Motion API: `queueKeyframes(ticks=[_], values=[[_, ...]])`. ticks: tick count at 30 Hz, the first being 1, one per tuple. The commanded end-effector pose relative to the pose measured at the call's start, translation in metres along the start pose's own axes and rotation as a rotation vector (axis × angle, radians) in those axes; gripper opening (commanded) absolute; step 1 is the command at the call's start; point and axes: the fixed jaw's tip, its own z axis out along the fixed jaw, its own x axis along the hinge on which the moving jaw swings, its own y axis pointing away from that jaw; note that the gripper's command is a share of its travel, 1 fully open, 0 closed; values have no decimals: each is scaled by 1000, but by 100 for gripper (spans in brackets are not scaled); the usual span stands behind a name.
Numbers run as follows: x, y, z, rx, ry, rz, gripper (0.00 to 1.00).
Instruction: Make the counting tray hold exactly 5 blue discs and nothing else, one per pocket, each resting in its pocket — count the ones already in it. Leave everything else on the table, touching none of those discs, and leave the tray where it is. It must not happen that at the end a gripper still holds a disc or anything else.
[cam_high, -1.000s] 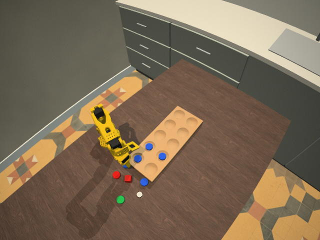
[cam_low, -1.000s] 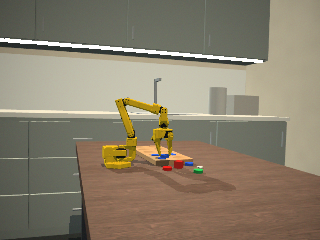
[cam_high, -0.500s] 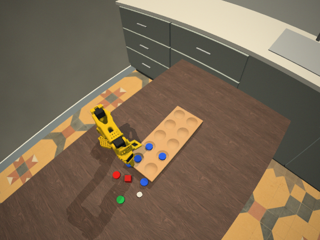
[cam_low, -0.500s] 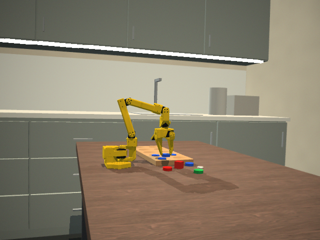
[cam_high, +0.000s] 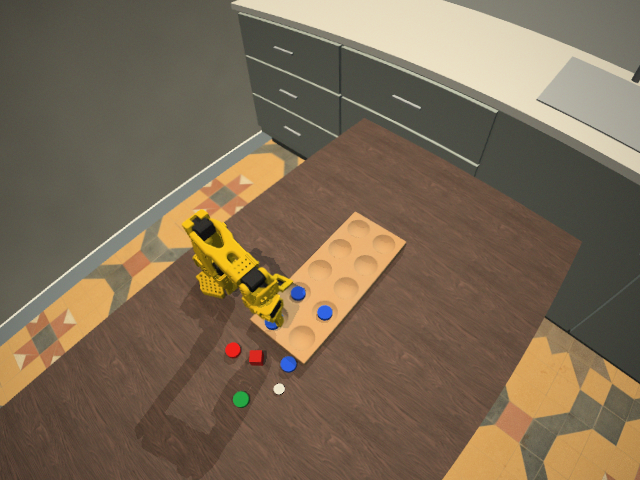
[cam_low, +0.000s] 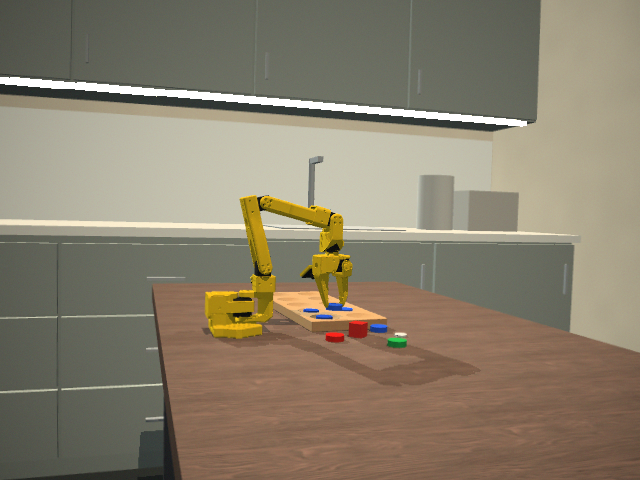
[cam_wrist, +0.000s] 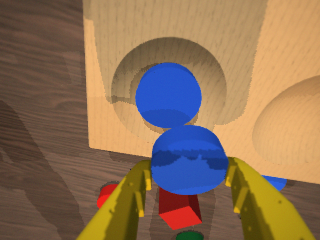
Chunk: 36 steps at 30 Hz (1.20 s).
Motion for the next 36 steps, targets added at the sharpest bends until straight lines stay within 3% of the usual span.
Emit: queueKeyframes(ticks=[1,21,36], values=[[-7,-13,-8,51,12,-56,0],[-60,-38,-9,53,4,-369,0],[-103,-43,-8,53,-2,-582,0]])
